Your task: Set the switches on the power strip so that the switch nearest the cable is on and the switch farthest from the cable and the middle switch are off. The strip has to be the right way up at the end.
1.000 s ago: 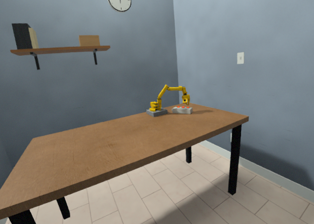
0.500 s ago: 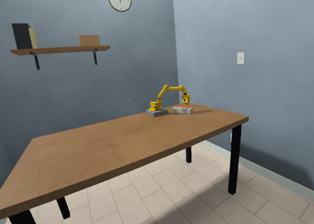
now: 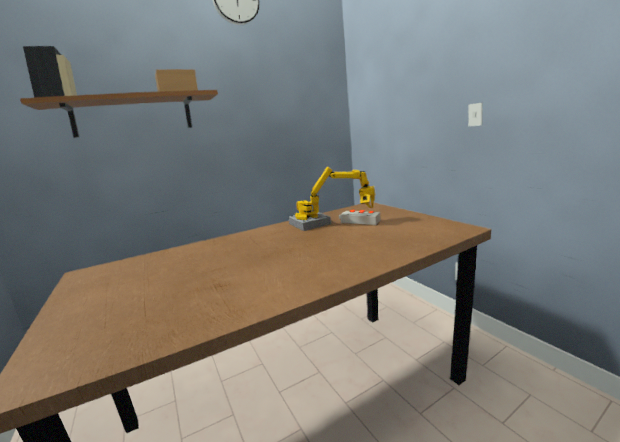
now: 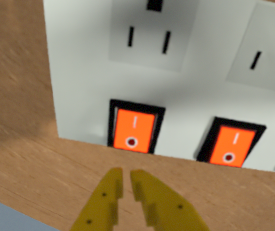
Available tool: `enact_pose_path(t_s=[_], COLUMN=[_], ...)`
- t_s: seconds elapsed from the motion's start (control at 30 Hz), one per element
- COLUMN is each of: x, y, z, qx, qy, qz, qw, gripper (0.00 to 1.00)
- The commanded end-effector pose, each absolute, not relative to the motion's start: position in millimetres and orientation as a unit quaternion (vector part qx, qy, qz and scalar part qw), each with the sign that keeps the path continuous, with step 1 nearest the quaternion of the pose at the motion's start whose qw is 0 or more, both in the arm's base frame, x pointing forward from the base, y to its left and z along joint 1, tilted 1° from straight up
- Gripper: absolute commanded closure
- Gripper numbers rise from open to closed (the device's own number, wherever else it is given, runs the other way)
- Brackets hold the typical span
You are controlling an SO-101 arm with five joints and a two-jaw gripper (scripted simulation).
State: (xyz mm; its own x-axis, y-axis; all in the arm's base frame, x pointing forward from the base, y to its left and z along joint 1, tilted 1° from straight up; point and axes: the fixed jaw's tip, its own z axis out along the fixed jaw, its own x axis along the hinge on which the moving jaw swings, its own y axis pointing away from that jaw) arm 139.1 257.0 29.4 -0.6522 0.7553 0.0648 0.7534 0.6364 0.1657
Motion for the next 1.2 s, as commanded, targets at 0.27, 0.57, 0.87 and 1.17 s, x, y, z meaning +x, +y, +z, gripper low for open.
enact_pose_path(t_s=[0.27,0.57,0.87,1.17], x=[140.7,140.6,140.6,140.2], y=[255.6,255.6,255.6,255.0], z=[27.7,24.5,24.2,22.5], qx=[0.416,0.416,0.416,0.416], qy=[0.904,0.905,0.905,0.905], qz=[0.093,0.093,0.093,0.093], qw=[0.006,0.006,0.006,0.006], gripper=[1.00,1.00,1.00,1.00])
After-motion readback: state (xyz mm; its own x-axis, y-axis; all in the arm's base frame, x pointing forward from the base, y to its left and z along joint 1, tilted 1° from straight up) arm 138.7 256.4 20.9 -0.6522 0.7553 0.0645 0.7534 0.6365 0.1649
